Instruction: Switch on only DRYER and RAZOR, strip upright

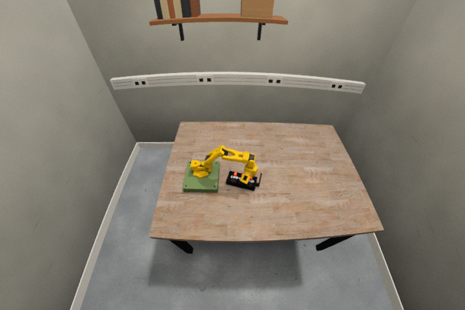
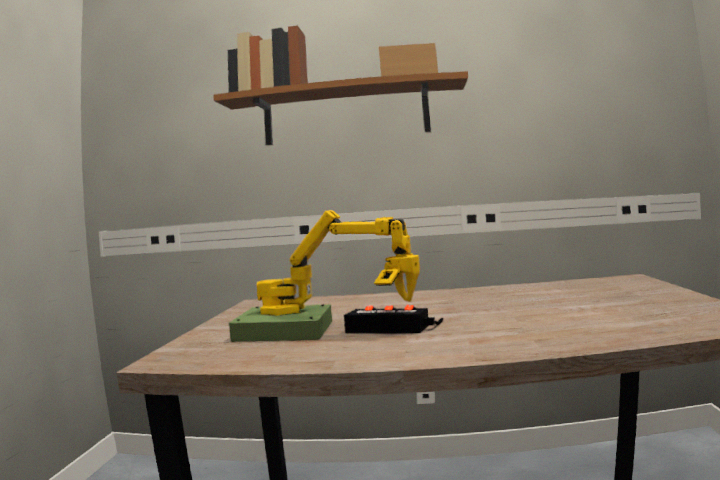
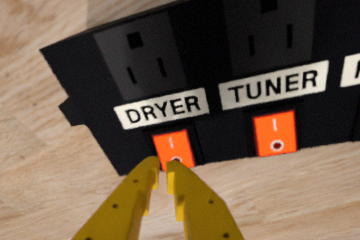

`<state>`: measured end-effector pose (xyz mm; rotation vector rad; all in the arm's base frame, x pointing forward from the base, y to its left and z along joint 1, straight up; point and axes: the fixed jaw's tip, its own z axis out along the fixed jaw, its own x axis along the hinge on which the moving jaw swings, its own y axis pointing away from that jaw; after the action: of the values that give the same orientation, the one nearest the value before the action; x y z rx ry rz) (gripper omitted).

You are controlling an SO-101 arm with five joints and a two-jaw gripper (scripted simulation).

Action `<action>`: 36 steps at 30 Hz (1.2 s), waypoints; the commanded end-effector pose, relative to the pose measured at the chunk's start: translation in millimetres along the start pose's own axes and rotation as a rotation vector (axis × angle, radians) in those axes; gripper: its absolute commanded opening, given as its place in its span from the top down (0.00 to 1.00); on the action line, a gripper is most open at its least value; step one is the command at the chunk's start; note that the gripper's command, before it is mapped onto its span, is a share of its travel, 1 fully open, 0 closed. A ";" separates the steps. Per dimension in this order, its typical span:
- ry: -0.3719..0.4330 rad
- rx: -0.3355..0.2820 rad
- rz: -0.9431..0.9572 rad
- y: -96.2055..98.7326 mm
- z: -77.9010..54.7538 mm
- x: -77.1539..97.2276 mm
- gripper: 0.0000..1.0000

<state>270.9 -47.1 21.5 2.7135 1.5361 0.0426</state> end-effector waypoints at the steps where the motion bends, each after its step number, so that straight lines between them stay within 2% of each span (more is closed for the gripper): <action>1: -0.011 0.030 -0.009 -1.9 1.5 -1.0 1.00; 26: -0.011 0.030 -0.010 -2.5 1.2 -0.8 1.00; 36: -0.010 0.031 -0.044 -19.6 -1.2 1.7 1.00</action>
<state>258.9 -41.2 17.9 2.7365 1.5763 -0.0359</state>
